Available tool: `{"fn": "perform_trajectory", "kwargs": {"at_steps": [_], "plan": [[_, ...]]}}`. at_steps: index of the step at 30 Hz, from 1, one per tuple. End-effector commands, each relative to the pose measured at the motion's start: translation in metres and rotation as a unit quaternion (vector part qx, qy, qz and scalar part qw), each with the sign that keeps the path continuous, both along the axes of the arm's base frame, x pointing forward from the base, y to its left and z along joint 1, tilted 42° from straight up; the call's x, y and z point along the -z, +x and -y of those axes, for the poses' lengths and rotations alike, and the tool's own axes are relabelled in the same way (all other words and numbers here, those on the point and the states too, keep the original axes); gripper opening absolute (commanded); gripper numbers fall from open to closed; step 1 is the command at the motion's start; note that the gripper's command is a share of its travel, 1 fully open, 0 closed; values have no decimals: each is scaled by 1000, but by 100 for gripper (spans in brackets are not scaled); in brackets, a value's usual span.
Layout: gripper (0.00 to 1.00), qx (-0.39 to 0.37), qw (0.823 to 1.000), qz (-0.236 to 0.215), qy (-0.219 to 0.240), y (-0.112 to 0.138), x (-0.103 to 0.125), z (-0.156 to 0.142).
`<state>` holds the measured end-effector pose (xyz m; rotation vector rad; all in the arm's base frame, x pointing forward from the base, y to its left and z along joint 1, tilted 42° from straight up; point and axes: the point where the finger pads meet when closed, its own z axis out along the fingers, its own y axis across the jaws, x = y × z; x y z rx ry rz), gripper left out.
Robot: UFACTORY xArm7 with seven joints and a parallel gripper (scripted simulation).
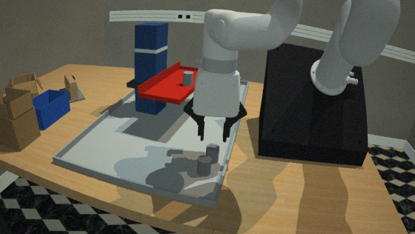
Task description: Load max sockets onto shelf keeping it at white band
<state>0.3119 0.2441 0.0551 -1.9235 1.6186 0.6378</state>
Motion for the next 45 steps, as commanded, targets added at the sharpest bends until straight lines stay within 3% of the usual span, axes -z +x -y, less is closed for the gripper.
{"fn": "perform_trajectory", "kwargs": {"at_steps": [1, 15, 36, 45], "plan": [[52, 1, 1000, 1, 0, 1, -9, 8], [52, 1, 1000, 1, 0, 1, -27, 24], [52, 1, 1000, 1, 0, 1, -30, 27], [52, 1, 1000, 1, 0, -11, -49, 43]]}}
